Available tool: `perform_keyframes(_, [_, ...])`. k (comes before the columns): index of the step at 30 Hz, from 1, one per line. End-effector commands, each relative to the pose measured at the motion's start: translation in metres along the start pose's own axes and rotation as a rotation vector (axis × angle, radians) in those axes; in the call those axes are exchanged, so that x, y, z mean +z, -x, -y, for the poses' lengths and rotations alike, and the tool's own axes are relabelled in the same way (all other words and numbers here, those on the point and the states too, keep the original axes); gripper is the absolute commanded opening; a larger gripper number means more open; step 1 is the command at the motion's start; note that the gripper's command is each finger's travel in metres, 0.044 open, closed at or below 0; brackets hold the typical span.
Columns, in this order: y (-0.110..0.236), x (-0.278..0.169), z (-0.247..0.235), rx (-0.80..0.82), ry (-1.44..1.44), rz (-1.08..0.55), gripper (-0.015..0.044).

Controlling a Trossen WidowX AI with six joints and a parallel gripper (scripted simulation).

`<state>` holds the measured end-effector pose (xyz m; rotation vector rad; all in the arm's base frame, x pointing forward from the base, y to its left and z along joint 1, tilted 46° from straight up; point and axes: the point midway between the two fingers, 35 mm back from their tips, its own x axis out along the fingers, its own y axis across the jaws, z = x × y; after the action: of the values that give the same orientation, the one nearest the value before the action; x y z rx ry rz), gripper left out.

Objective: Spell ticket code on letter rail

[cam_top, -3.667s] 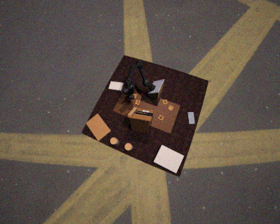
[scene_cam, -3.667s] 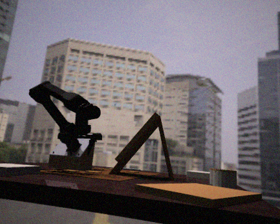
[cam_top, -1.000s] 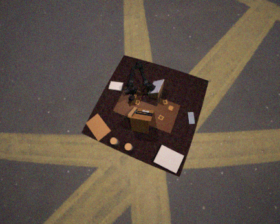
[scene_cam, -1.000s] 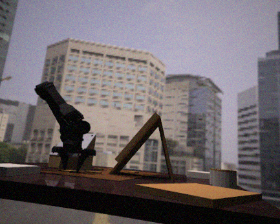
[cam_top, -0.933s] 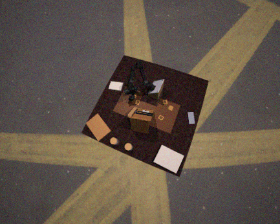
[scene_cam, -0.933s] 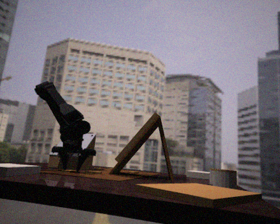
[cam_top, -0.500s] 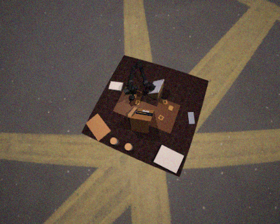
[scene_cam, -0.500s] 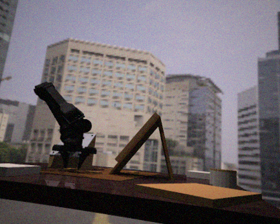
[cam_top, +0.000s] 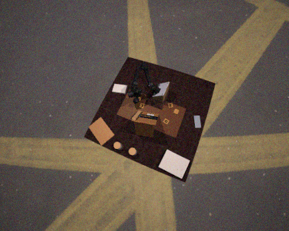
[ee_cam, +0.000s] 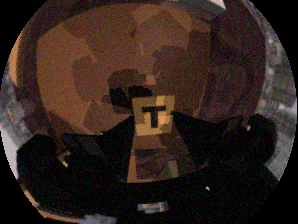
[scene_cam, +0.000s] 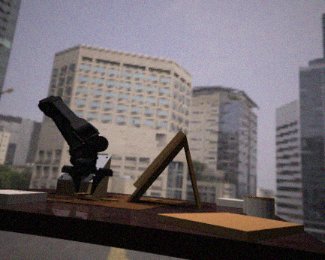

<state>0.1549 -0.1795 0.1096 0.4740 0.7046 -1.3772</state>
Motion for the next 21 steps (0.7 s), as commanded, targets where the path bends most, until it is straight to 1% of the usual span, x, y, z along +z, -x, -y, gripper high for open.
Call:
perform_keyframes(1, [0.003,0.000,0.000,-0.003,-0.005,0.003,0.0000])
perform_keyframes(21, [0.012,-0.002,-0.003,0.006,0.008,0.000,0.0000])
